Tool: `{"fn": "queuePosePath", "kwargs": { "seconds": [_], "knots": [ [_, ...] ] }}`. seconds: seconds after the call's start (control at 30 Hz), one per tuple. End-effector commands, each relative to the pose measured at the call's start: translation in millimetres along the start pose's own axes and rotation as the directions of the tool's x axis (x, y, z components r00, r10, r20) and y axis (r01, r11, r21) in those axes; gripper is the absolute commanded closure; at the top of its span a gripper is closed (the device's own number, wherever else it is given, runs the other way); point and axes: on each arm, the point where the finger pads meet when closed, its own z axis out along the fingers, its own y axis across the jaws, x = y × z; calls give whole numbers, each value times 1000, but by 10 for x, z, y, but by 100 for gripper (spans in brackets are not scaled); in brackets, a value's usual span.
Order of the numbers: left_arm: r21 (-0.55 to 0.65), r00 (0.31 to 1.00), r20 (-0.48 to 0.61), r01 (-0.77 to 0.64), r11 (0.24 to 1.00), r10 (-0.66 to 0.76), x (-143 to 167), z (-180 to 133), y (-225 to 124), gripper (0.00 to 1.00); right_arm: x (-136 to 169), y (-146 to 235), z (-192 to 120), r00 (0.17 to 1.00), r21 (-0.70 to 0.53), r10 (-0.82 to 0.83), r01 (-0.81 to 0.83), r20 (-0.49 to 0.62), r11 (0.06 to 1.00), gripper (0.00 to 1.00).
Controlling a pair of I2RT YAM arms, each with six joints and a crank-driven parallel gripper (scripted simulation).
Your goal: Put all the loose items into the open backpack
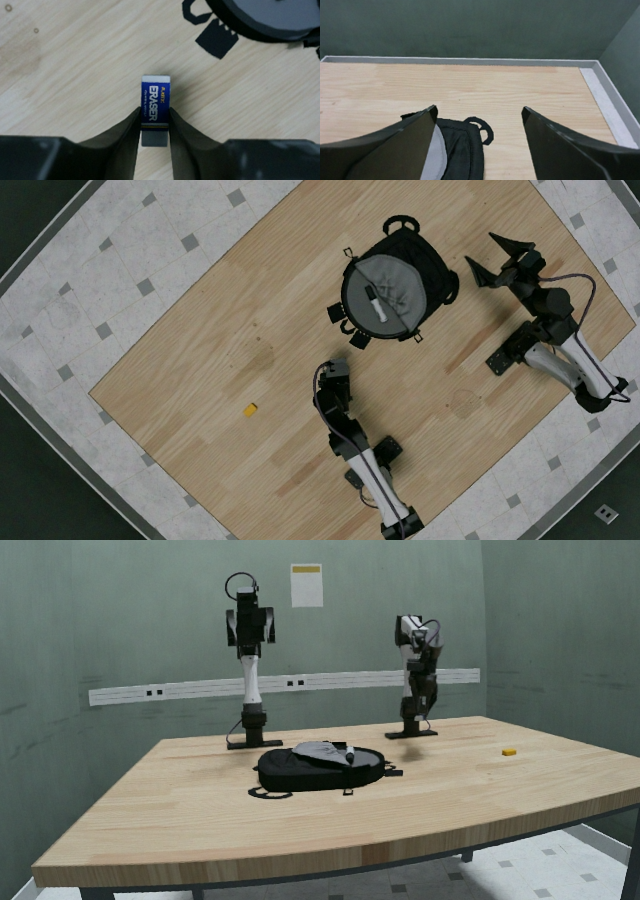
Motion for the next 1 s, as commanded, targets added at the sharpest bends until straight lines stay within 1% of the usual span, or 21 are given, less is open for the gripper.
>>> {"fn": "queuePosePath", "kwargs": {
  "seconds": [0.0, 0.17, 0.23, 0.33, 0.4, 0.67, 0.77, 0.8, 0.87, 0.9, 0.97],
  "knots": [
    [-150, 994, 47, 105, 983, -99, -396, 165, -30, 82, -54, 3, -13, 1000, -2, -2, 2, 14, 1000, 10],
    [-180, 988, 55, 152, 972, -144, -687, 437, -353, 82, -54, 3, -13, 1000, -2, -2, 2, 14, 1000, 10],
    [-195, 986, 32, 167, 966, -164, -737, 536, -486, 82, -54, 3, -13, 1000, -2, -2, 2, 14, 1000, 10],
    [-215, 981, 37, 193, 957, -189, -908, 699, -675, 82, -54, 3, -13, 1000, -2, -2, 2, 14, 1000, 10],
    [-215, 981, 37, 193, 957, -189, -908, 699, -675, 82, -54, 3, -13, 1000, -2, -2, 2, 14, 1000, 10],
    [-265, 967, 50, 256, 930, -252, -1351, 1128, -1167, 82, -54, 3, -13, 1000, -2, -2, 2, 14, 1000, 10],
    [-265, 967, 50, 256, 930, -252, -1322, 1174, -1166, 82, -54, 3, -13, 1000, -2, -2, 2, 14, 1000, 10],
    [-273, 964, 53, 266, 924, -261, -1308, 1194, -1096, 82, -54, 3, -13, 1000, -2, -2, 2, 14, 1000, 10],
    [-273, 964, 53, 266, 924, -261, -1275, 1235, -1094, 82, -54, 3, -13, 1000, -2, -2, 2, 14, 1000, 10],
    [-280, 965, 35, 260, 924, -261, -1167, 1262, -1084, 82, -54, 3, -13, 1000, -2, -2, 2, 14, 1000, 10],
    [-280, 965, 35, 260, 924, -261, -1167, 1262, -1084, 82, -54, 3, -13, 1000, -2, -2, 2, 14, 1000, 10]
  ]
}}
